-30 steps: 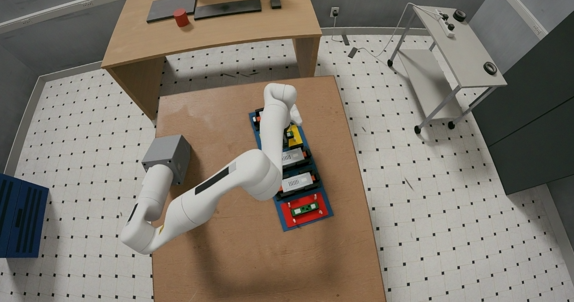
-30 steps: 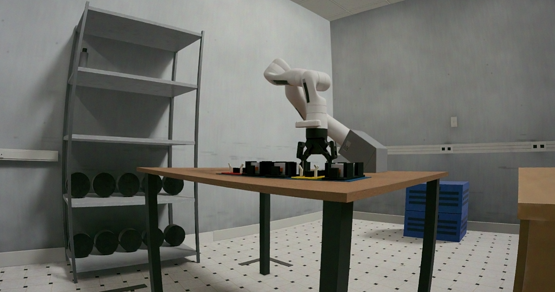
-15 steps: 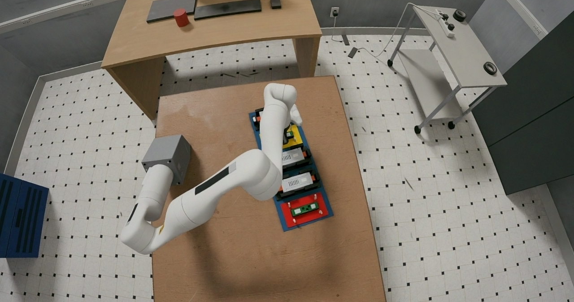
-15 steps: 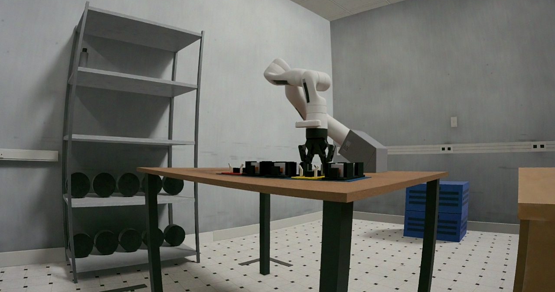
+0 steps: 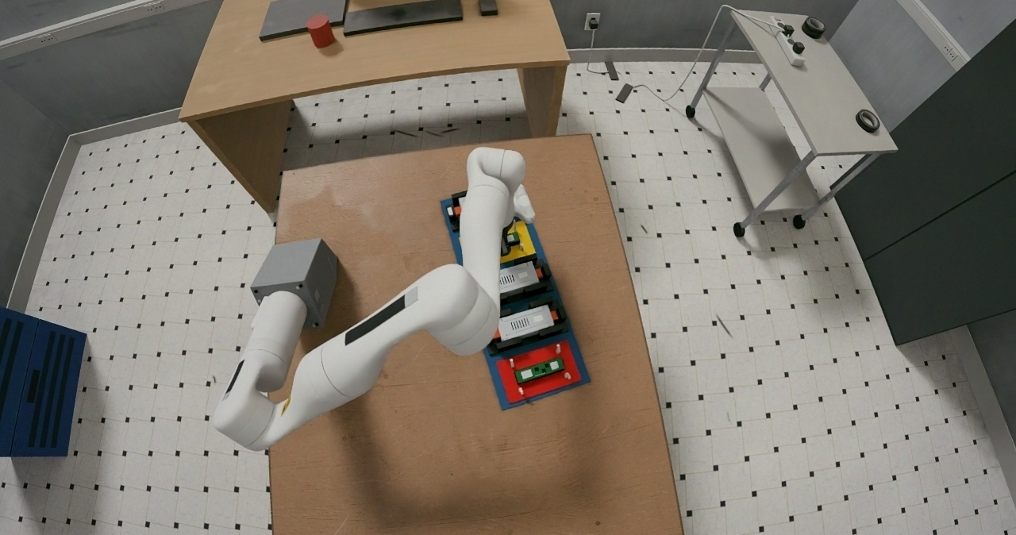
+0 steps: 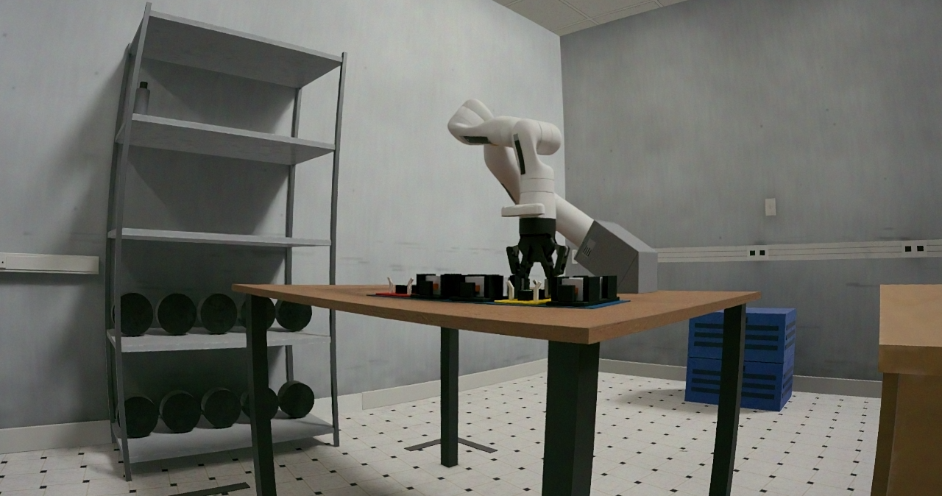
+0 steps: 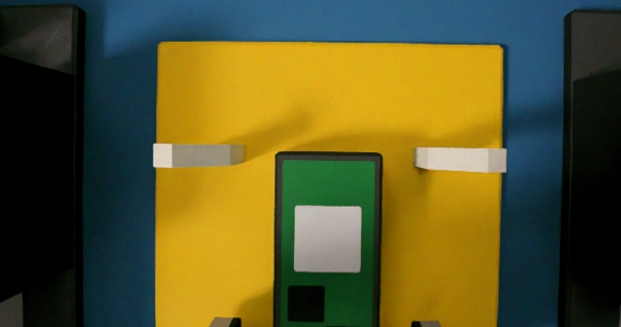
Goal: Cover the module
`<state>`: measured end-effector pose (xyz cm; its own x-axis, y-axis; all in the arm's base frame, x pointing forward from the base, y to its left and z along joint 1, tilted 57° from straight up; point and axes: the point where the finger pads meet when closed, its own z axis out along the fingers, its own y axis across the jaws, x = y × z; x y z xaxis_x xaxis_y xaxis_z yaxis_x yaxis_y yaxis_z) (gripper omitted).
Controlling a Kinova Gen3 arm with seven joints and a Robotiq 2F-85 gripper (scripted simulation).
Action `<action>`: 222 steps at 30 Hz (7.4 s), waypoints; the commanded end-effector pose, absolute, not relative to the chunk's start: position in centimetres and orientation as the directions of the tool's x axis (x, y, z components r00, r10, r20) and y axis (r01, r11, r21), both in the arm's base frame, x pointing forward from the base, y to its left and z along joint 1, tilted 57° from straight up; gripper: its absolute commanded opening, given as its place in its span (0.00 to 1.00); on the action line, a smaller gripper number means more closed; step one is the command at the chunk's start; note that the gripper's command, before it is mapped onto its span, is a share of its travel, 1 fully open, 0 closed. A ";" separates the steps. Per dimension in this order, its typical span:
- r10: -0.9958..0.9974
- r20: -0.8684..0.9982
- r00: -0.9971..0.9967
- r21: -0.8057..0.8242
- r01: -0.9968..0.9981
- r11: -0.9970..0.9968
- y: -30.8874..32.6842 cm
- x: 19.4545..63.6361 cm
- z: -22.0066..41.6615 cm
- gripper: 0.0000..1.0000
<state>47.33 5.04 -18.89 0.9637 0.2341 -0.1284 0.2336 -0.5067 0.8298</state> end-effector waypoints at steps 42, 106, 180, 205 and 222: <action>0.236 -0.127 0.963 0.829 0.234 -0.508 5.2 47.4 -18.8 0.00; 0.236 -0.127 0.963 0.829 0.234 -0.508 10.1 46.6 -15.6 1.00; 0.236 -0.127 0.963 0.829 0.234 -0.508 14.0 46.0 -13.1 1.00; 0.236 -0.127 0.963 0.829 0.234 -0.508 16.9 44.6 -18.2 1.00; 0.236 -0.127 0.964 0.829 0.233 -0.508 19.7 43.2 -23.2 1.00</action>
<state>43.20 19.28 -22.76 0.9632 0.2376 -0.1260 0.2341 -0.5100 0.8277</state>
